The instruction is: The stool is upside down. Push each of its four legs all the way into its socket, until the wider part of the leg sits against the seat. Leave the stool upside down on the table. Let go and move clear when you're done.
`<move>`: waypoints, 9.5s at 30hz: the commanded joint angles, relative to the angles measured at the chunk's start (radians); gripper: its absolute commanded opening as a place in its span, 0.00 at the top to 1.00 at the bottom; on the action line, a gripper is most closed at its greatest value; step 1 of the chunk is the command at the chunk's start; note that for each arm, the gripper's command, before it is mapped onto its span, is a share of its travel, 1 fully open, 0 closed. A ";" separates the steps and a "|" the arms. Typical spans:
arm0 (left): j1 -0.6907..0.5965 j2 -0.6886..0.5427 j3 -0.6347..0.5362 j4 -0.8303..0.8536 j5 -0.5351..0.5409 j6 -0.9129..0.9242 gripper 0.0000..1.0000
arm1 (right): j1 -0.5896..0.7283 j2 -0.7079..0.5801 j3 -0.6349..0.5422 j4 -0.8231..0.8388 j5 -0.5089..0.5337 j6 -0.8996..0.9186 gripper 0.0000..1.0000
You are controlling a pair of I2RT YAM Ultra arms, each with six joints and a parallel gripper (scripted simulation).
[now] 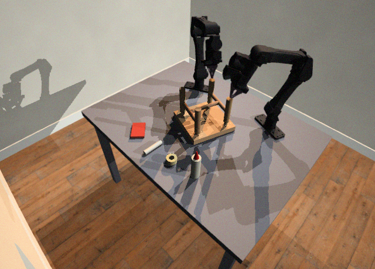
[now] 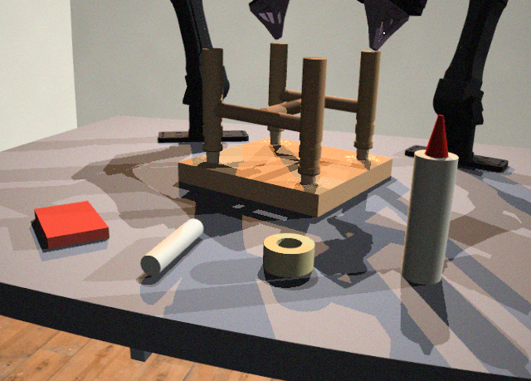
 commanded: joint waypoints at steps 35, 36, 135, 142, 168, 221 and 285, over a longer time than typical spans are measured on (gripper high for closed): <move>-0.001 0.030 -0.062 -0.044 0.006 0.001 1.00 | 0.000 0.019 -0.095 -0.022 -0.003 -0.001 1.00; -0.001 0.031 -0.064 -0.050 0.004 0.001 1.00 | 0.000 0.022 -0.092 -0.038 -0.002 -0.001 1.00; 0.010 -0.150 -0.281 0.023 0.031 0.029 1.00 | -0.001 -0.132 -0.297 -0.012 -0.022 -0.008 1.00; 0.010 -0.148 -0.297 -0.016 0.029 0.030 1.00 | 0.001 -0.117 -0.300 -0.056 -0.019 -0.007 1.00; 0.022 -0.169 -0.048 0.024 0.054 0.039 1.00 | 0.001 -0.170 -0.243 0.080 -0.036 -0.016 1.00; 0.033 -0.141 0.007 0.015 0.040 0.032 1.00 | -0.038 -0.140 -0.038 -0.083 -0.024 -0.021 1.00; 0.135 0.535 0.534 0.102 -0.003 0.007 1.00 | -0.513 0.291 0.288 0.010 0.007 0.001 1.00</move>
